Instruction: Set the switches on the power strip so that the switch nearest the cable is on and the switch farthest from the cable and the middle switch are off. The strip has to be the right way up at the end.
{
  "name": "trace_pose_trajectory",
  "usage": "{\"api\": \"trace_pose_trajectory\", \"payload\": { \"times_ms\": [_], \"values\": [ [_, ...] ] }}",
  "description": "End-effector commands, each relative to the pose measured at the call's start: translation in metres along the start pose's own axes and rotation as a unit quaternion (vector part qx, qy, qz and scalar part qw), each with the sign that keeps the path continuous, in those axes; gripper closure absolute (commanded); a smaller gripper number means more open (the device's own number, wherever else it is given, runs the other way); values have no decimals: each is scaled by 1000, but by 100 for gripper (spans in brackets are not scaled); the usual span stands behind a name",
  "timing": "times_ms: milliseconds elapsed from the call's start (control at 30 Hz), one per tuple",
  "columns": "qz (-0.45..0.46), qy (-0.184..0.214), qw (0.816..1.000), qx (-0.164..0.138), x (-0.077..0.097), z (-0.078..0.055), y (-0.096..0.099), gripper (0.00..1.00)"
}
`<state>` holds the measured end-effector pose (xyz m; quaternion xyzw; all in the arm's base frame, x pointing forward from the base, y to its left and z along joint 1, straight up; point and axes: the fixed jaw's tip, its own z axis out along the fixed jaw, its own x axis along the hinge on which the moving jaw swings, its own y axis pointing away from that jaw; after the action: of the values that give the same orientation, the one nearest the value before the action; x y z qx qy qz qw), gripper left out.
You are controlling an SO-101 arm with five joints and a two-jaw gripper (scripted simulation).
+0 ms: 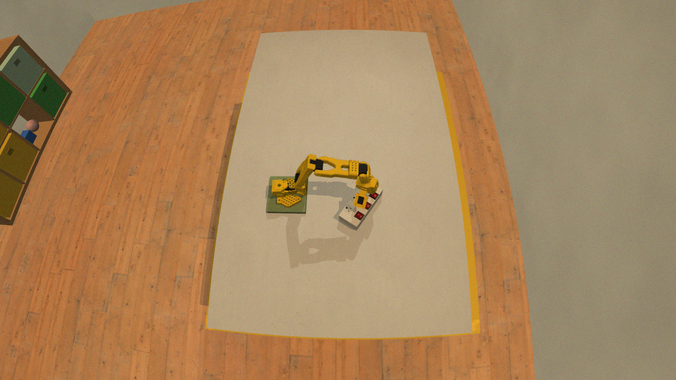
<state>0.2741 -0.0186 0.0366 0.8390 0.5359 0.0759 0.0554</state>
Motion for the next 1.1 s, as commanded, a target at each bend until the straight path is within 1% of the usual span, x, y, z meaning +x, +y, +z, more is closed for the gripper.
{"api": "trace_pose_trajectory", "payload": {
  "times_ms": [0, 1067],
  "values": [
    [-8, -1, 1000, 6, 1, 6, -5, 100],
    [-8, -1, 1000, 6, -1, 13, -10, 100]
  ]
}}
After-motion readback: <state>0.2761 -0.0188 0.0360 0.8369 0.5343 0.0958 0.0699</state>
